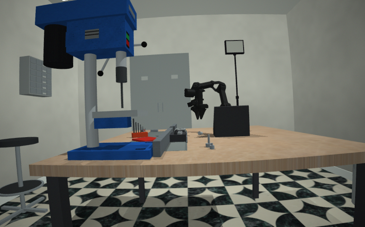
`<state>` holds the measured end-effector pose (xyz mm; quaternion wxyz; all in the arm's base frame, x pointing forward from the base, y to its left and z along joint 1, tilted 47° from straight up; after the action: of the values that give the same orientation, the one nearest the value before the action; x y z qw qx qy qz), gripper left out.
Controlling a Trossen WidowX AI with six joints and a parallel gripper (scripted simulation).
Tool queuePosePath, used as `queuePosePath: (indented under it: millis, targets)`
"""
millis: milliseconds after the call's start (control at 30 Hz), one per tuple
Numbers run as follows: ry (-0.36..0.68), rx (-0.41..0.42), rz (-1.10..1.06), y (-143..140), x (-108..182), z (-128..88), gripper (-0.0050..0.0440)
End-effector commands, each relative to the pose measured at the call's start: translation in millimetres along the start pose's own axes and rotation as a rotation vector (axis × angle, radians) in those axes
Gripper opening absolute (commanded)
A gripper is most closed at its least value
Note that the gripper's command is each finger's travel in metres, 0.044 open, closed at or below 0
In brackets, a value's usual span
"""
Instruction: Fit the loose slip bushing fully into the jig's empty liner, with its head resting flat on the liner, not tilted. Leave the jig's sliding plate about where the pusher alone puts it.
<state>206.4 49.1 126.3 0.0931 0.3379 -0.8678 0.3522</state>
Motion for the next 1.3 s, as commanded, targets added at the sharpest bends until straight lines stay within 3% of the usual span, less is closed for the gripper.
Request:
queuePosePath:
  millis: [0, 300, 533, 700, 1267]
  targets:
    - [-0.015, -0.003, 0.252, 0.2, 3.5, 5.1, 0.0286]
    - [-0.035, -0.027, 0.705, 0.3, 7.4, 13.9, 0.0286]
    - [-0.032, -0.023, 0.711, 0.5, 6.9, 16.3, 0.0286]
    - [-0.045, -0.022, 0.797, -0.7, 10.1, 49.6, 0.0286]
    - [-0.034, -0.023, 0.792, -0.5, 11.0, 82.3, 0.0286]
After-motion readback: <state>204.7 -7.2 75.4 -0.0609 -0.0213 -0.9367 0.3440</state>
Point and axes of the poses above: the point midway between the two fingers, 35 mm back from their tips, its own z axis out along the fingers, its own y axis across the jaws, x = y × z, the point moved 6 cm from there along -z, back along the fingers, and after that the axes turned 14 degrees about -z, right-handed, at the moved point
